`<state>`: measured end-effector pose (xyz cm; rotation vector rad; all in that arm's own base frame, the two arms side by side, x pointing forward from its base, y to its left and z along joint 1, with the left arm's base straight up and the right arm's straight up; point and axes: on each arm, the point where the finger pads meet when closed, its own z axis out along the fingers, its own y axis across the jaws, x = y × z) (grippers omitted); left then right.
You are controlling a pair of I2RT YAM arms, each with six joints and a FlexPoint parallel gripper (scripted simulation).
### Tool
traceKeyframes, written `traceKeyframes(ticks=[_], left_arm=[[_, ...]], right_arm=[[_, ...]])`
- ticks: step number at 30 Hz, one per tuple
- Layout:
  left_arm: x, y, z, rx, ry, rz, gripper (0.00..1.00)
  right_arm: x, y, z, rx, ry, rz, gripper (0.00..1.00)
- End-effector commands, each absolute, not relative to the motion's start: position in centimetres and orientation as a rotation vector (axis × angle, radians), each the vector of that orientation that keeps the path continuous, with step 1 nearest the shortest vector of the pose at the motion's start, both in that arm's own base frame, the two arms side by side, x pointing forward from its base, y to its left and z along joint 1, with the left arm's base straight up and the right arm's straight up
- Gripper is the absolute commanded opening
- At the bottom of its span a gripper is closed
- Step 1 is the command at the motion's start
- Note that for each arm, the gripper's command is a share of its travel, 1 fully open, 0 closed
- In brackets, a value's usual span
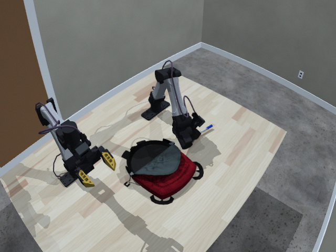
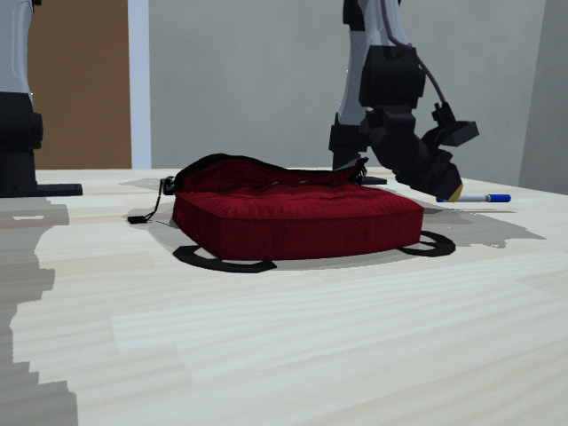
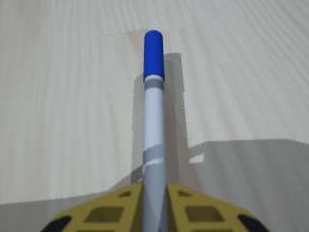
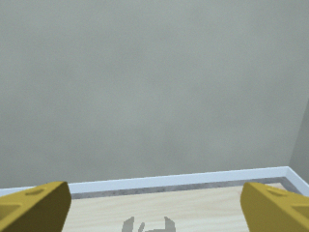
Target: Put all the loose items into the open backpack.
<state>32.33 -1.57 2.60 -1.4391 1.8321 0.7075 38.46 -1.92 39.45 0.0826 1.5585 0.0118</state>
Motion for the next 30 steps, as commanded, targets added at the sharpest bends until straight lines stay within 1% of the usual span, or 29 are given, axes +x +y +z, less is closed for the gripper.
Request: traceKeyframes(ticks=[1, 20, 25, 28, 30], left_arm=[[32.8, -1.6, 5.9, -1.454, 1.821, 0.679, 0.06], [32.4, -1.5, 14.4, -1.459, 1.817, 0.68, 0.06], [31.4, -1.0, 13.7, -1.442, 1.835, 0.721, 0.06], [31.4, -2.8, 13.6, -1.304, 1.898, 0.636, 0.06], [31.4, -2.8, 13.6, -1.304, 1.898, 0.636, 0.06]], right_arm=[[38.4, -2.0, 40.1, 0.076, 1.545, 0.013, 0.9], [38.4, -2.0, 40.1, 0.076, 1.542, 0.013, 0.9], [38.4, -2.0, 40.1, 0.076, 1.542, 0.013, 0.9], [38.4, -2.0, 40.1, 0.076, 1.542, 0.013, 0.9], [38.4, -2.0, 40.1, 0.076, 1.542, 0.013, 0.9]])
